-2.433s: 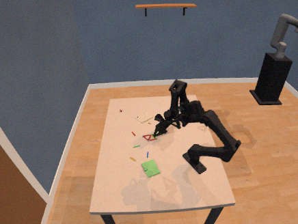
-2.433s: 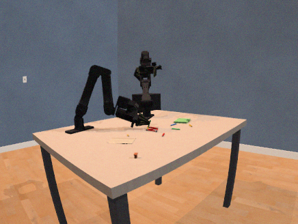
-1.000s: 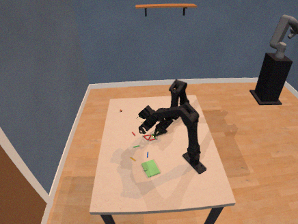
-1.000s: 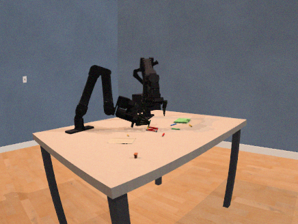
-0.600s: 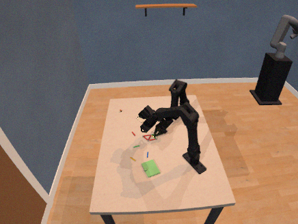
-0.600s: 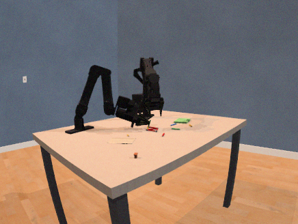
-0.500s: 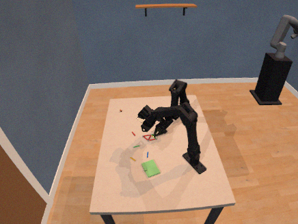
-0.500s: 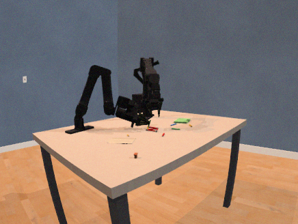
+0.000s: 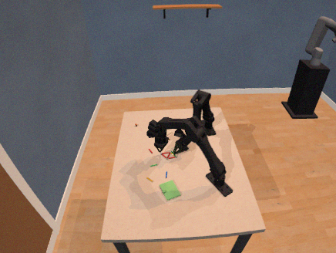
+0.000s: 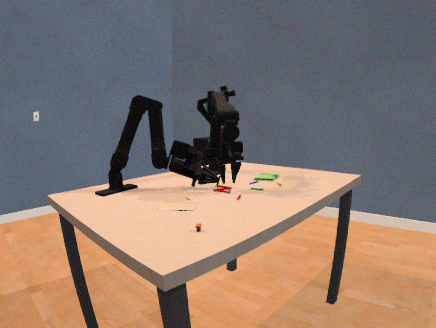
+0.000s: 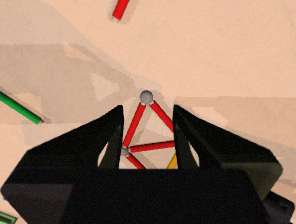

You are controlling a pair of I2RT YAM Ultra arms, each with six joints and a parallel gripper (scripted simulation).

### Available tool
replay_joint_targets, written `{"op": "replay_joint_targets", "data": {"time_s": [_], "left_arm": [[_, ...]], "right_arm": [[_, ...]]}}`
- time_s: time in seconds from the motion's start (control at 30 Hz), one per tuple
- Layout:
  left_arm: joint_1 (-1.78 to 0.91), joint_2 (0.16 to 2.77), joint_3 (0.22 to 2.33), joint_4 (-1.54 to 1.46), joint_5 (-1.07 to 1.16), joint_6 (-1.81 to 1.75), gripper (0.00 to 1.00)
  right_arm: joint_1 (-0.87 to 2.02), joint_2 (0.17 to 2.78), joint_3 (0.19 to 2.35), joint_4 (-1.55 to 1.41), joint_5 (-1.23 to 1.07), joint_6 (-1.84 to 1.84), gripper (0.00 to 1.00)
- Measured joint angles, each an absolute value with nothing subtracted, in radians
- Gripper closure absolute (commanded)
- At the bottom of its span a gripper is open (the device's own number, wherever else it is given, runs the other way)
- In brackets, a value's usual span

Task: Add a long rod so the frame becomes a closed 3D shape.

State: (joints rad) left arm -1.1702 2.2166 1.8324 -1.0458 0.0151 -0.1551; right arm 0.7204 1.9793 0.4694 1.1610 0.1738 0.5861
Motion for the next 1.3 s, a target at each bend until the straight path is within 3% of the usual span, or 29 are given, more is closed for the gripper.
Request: {"op": "replay_joint_targets", "data": {"time_s": [0.63, 1.3], "left_arm": [[-1.160, 2.587, 2.421, -1.488, 0.033, -0.249, 0.62], [-1.161, 2.629, 2.483, -1.553, 0.033, -0.253, 0.62]], "right_arm": [[0.720, 1.979, 0.469, 1.153, 0.175, 0.589, 1.00], [0.720, 1.979, 0.469, 1.159, 0.175, 0.589, 1.00]]}}
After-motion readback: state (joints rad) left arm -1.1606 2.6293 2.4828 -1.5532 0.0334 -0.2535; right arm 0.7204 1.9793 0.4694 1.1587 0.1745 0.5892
